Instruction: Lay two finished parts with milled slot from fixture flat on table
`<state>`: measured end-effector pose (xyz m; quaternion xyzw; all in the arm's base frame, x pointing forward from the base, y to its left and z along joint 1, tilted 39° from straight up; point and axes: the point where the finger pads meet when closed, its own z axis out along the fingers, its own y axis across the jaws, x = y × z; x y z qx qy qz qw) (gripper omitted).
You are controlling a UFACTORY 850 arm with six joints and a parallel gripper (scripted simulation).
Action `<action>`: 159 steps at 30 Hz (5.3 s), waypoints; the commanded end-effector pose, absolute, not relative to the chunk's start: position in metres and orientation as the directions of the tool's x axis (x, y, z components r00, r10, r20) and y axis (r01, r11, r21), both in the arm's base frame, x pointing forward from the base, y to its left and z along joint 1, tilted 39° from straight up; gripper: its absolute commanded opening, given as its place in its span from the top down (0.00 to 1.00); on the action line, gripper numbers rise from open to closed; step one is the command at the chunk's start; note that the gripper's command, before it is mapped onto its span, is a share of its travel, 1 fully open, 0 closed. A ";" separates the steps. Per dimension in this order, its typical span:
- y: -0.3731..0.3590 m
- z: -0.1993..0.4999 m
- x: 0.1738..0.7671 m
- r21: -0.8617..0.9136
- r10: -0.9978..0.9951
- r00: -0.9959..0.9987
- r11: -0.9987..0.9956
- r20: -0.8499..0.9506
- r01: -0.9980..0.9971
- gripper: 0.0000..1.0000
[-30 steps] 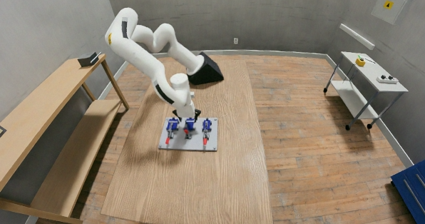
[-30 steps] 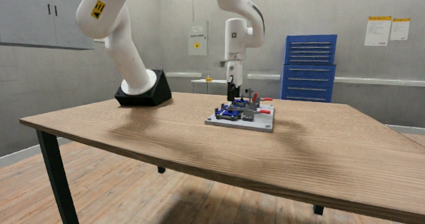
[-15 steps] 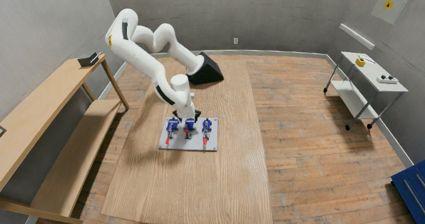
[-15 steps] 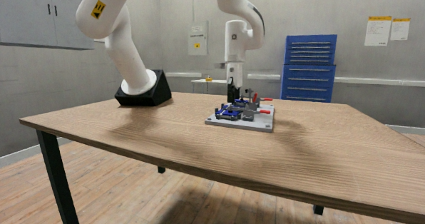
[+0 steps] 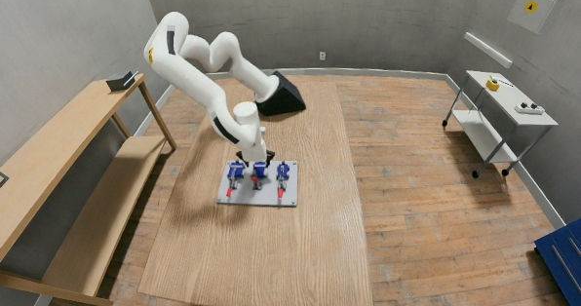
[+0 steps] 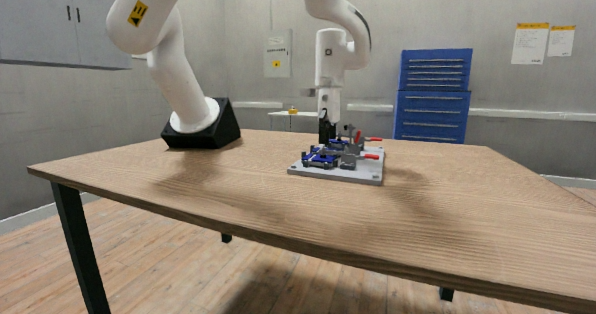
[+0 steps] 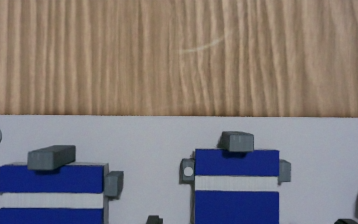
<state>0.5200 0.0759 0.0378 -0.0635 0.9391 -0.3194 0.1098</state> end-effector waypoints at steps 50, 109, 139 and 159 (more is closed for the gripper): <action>0.062 0.018 0.528 -0.613 -0.190 -0.967 0.788 -0.167 -0.049 0.00; 0.064 0.022 0.527 -0.613 -0.190 -0.967 0.788 -0.167 -0.049 1.00; 0.079 0.041 0.520 -0.613 -0.190 -0.967 0.788 -0.167 -0.049 1.00; 0.083 0.046 0.519 -0.613 -0.190 -0.967 0.788 -0.167 -0.049 1.00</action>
